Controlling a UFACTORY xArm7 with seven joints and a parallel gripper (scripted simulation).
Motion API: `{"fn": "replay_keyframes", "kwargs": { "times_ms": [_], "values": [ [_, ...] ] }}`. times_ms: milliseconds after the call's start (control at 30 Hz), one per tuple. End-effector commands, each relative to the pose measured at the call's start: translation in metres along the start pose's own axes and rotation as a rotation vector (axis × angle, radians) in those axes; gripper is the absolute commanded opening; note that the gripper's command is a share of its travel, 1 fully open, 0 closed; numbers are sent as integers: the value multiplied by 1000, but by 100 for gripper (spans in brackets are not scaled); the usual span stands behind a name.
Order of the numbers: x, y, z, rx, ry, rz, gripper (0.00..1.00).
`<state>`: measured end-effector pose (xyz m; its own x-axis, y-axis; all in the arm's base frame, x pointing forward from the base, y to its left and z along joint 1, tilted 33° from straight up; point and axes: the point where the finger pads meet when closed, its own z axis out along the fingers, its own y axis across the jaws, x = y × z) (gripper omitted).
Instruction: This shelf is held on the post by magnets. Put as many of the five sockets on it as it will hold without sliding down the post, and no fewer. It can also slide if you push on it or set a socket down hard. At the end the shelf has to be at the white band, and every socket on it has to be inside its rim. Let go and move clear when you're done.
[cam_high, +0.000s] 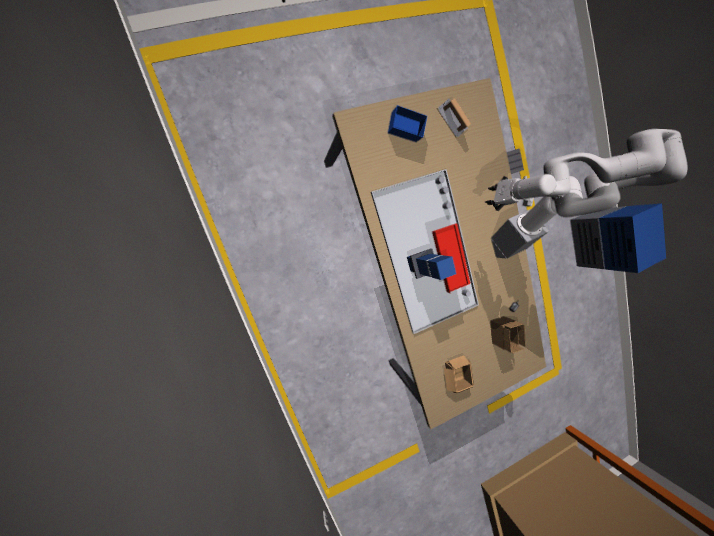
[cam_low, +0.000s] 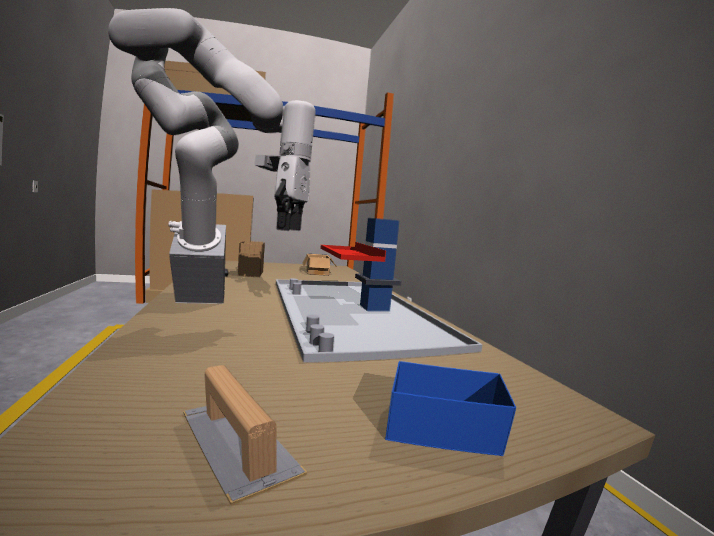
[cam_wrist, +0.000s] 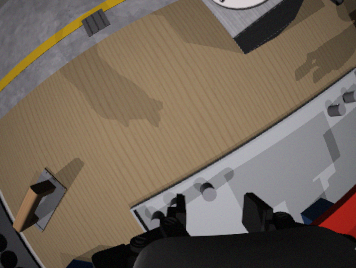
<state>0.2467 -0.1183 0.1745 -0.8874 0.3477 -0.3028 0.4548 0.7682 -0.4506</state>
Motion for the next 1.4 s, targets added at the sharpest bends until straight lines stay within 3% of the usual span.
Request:
{"fn": "replay_keyframes", "kwargs": {
  "times_ms": [0, 400, 833, 1367],
  "values": [
    [-1, 0, -1, -1, -3, 1, 61],
    [-7, 3, 12, -2, -2, 1, 61],
    [-35, 20, 80, -2, -2, 1, 61],
    [-57, 33, 132, -2, -2, 1, 61]
  ]
}}
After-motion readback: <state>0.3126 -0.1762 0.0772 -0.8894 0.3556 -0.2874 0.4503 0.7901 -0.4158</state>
